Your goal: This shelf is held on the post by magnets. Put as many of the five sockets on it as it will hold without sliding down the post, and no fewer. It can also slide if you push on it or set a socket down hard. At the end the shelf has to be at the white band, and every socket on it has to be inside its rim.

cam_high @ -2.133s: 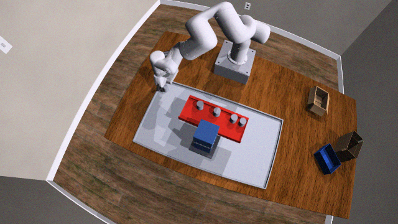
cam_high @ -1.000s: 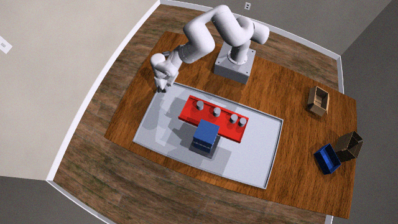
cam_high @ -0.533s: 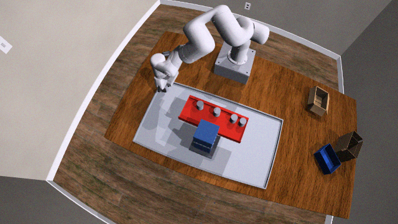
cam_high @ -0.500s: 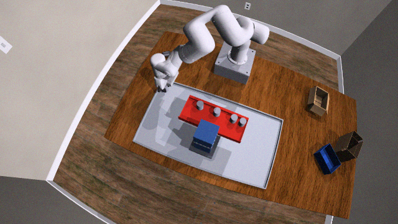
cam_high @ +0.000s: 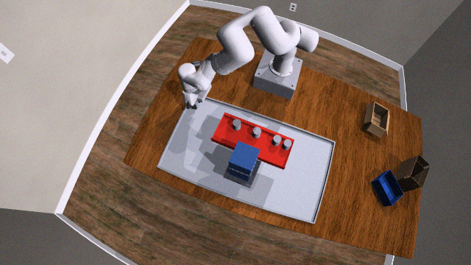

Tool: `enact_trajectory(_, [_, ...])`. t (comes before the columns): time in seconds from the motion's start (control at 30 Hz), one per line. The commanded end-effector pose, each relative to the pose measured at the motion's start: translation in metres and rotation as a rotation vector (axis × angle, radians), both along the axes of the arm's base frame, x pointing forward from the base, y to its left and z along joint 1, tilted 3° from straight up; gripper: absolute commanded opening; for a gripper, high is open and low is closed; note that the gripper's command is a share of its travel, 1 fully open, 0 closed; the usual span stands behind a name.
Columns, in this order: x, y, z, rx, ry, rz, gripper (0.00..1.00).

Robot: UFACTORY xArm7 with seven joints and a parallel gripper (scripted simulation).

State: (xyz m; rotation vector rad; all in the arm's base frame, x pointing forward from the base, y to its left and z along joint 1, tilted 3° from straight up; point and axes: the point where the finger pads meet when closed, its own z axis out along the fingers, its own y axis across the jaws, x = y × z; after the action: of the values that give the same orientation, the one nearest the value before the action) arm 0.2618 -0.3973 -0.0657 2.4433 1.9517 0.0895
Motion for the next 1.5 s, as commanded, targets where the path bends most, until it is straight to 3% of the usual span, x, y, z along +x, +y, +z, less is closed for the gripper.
enact_trajectory(0.0, [0.000,-0.001,0.001,-0.003,-0.002,-0.001,0.00])
enact_trajectory(0.43, [0.000,-0.001,0.002,-0.003,-0.002,-0.001,0.00])
enact_trajectory(0.93, [-0.001,-0.002,0.030,-0.003,-0.002,-0.001,0.00])
enact_trajectory(1.47, [-0.001,-0.002,0.033,-0.003,-0.002,-0.001,0.00])
